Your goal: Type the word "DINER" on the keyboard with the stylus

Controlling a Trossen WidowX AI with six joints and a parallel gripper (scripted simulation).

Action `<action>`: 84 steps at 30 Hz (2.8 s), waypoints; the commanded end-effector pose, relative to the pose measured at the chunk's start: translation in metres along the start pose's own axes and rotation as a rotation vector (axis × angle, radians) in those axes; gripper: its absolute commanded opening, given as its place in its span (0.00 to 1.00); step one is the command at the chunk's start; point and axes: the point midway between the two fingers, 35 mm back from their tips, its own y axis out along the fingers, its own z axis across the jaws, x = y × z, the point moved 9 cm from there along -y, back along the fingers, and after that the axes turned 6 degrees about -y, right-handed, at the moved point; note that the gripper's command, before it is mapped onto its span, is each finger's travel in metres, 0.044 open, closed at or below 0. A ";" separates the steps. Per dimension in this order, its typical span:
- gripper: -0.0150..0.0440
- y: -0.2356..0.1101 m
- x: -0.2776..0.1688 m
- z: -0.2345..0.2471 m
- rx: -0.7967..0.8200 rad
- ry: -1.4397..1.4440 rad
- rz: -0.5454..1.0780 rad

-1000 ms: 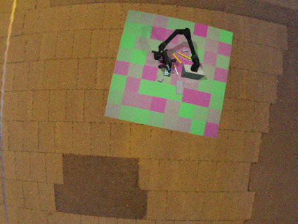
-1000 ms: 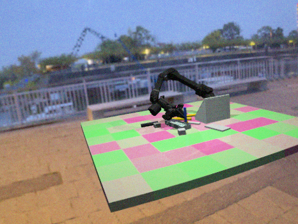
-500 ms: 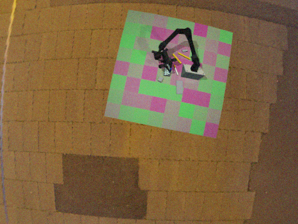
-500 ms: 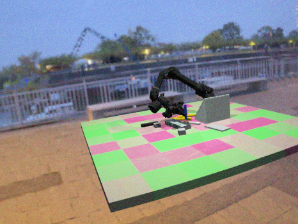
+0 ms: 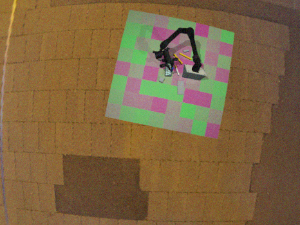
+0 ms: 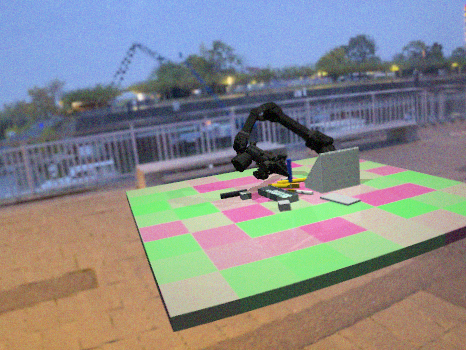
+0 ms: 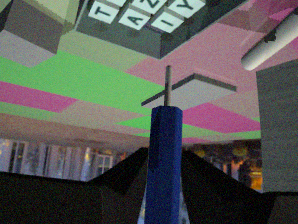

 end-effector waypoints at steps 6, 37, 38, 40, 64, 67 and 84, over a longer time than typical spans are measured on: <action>0.25 -0.032 0.015 -0.009 0.009 0.001 -0.005; 0.39 -0.049 0.048 -0.024 0.014 0.005 -0.007; 0.39 -0.049 0.048 -0.024 0.013 0.005 -0.007; 0.39 -0.049 0.048 -0.024 0.013 0.005 -0.007; 0.39 -0.044 0.057 -0.025 0.013 0.005 -0.007; 0.39 -0.043 0.058 -0.025 0.013 0.005 -0.007; 0.39 -0.040 0.064 -0.026 0.013 0.005 -0.007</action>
